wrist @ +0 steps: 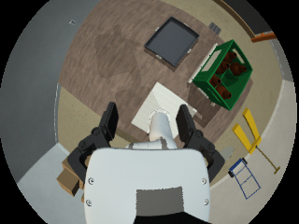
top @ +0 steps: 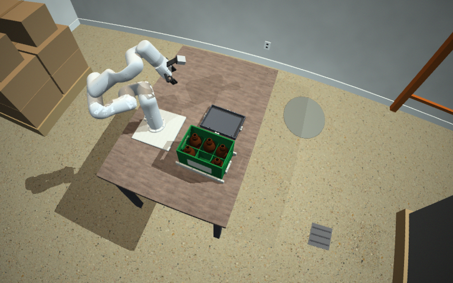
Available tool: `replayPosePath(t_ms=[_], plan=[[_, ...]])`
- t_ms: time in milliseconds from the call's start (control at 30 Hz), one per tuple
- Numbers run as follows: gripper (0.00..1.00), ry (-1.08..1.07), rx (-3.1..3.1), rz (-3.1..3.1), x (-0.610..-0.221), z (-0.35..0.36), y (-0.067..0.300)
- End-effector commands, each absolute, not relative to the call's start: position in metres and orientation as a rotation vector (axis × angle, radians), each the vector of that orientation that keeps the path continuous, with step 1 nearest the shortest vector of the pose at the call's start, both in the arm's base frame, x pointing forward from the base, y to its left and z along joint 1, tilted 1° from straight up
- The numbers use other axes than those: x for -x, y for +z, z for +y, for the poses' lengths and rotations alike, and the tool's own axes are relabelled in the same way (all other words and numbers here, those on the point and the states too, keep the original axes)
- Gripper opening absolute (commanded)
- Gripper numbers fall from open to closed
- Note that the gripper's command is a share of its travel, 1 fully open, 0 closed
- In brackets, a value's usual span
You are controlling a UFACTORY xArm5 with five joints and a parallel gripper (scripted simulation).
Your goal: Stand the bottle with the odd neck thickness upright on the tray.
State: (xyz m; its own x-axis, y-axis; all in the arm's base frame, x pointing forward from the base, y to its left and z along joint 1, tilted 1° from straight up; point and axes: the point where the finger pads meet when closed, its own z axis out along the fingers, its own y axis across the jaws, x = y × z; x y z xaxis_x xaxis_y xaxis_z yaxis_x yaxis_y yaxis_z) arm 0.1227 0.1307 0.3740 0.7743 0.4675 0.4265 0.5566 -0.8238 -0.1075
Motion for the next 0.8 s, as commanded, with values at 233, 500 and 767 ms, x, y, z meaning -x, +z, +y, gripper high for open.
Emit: replayPosePath(t_ms=[233, 500, 767], plan=[[1.0, -0.573, 2.739, -0.802, -0.123, 0.131, 0.375], [1.0, -0.573, 2.739, -0.802, -0.123, 0.131, 0.375], [1.0, -0.54, 2.821, -0.652, -0.149, 0.131, 0.378]])
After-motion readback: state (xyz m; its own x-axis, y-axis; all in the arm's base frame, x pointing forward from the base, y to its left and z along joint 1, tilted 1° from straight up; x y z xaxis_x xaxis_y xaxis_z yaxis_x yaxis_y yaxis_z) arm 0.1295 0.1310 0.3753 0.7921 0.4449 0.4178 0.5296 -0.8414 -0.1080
